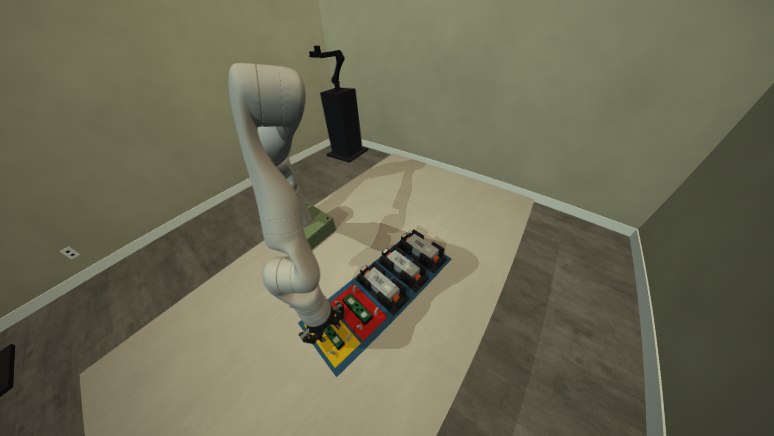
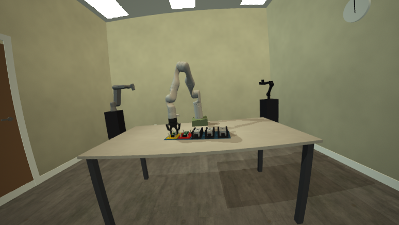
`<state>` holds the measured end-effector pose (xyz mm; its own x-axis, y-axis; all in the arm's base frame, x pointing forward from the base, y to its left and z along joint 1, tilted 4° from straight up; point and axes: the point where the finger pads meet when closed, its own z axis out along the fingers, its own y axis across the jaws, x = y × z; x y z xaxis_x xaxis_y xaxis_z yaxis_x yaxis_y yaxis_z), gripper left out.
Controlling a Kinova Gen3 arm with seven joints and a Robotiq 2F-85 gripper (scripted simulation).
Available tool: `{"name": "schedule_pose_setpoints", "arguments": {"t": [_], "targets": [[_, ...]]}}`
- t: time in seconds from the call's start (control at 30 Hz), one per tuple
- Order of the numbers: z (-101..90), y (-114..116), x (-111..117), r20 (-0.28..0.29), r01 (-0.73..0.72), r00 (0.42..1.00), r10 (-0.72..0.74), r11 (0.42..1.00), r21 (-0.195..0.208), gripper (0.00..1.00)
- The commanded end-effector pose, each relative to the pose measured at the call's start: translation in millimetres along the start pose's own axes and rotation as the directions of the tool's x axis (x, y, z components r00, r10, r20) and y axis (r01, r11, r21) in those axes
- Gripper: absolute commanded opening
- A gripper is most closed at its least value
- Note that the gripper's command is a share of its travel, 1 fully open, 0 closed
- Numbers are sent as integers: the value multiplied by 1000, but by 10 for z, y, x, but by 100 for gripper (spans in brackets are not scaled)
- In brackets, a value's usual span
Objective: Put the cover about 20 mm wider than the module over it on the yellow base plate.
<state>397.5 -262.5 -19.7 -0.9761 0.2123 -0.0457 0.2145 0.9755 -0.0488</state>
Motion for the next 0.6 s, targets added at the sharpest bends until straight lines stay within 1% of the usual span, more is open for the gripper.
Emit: {"name": "schedule_pose_setpoints", "arguments": {"t": [0.0, 0.2, 0.23, 0.57], "targets": [[-7, -2, -6, 2, 0, 1000, 0, 1000, 0, 55], [-7, -2, -6, 2, 0, 1000, 0, 1000, 0, 55], [-7, -2, -6, 2, 0, 1000, 0, 1000, 0, 0], [-7, -2, -6, 2, 0, 1000, 0, 1000, 0, 0]]}}
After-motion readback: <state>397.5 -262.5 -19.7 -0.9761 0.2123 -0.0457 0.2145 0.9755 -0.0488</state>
